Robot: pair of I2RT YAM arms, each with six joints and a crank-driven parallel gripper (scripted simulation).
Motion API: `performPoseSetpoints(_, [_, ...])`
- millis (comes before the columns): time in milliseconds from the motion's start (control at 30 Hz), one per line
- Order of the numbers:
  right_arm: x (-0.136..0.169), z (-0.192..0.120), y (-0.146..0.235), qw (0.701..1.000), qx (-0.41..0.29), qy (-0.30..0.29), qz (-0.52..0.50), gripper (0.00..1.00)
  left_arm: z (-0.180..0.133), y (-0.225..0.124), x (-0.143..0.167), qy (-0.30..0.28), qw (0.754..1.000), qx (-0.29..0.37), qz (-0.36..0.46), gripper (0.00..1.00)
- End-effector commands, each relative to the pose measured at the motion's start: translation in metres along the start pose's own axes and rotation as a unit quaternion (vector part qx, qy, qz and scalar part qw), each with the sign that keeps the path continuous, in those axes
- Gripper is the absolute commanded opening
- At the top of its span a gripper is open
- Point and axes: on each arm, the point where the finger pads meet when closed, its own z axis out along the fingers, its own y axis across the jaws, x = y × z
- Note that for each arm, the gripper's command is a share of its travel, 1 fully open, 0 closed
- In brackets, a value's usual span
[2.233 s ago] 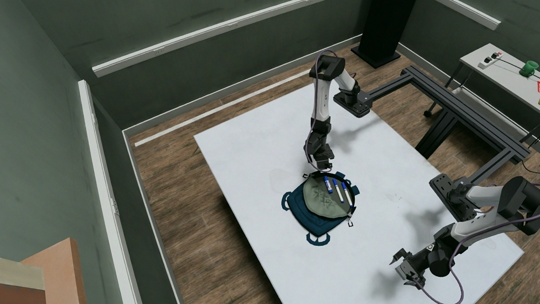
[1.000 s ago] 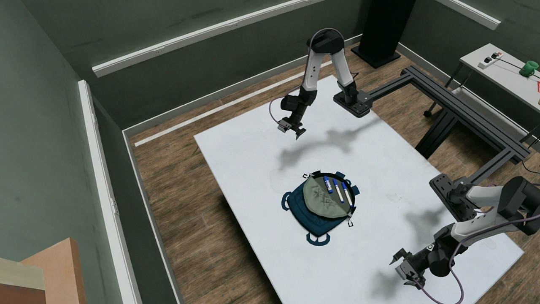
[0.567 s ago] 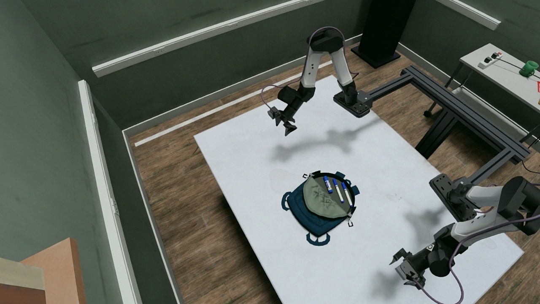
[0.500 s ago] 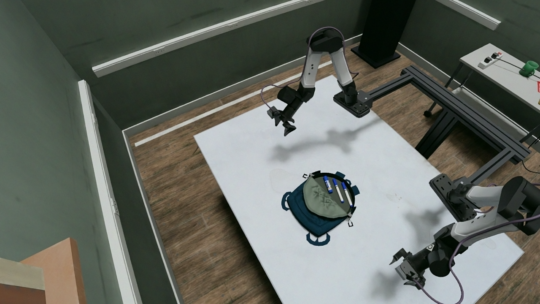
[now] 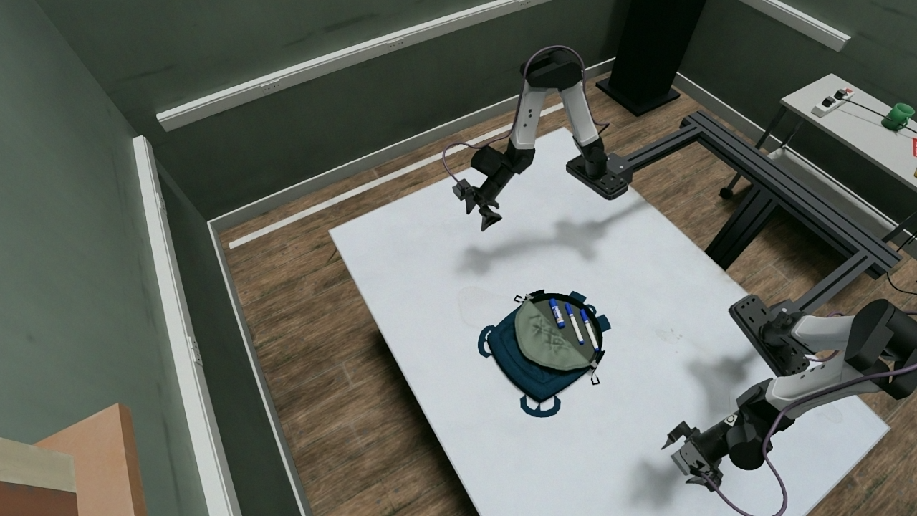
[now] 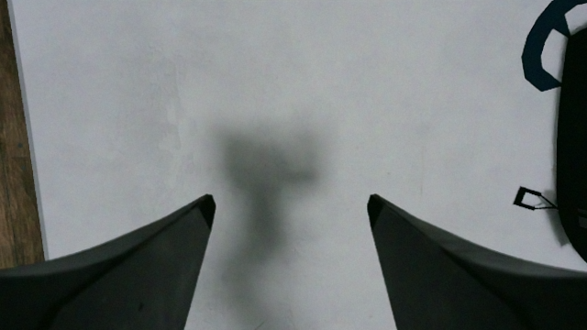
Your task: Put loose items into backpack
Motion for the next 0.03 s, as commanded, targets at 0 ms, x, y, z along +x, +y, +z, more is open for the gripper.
performPoseSetpoints(0, [-0.0086,-0.0003,-0.0006,1.0,0.003,-0.013,0.002,0.9,0.0,-0.0003,-0.0055,-0.007,1.0,0.0,0.002,0.9])
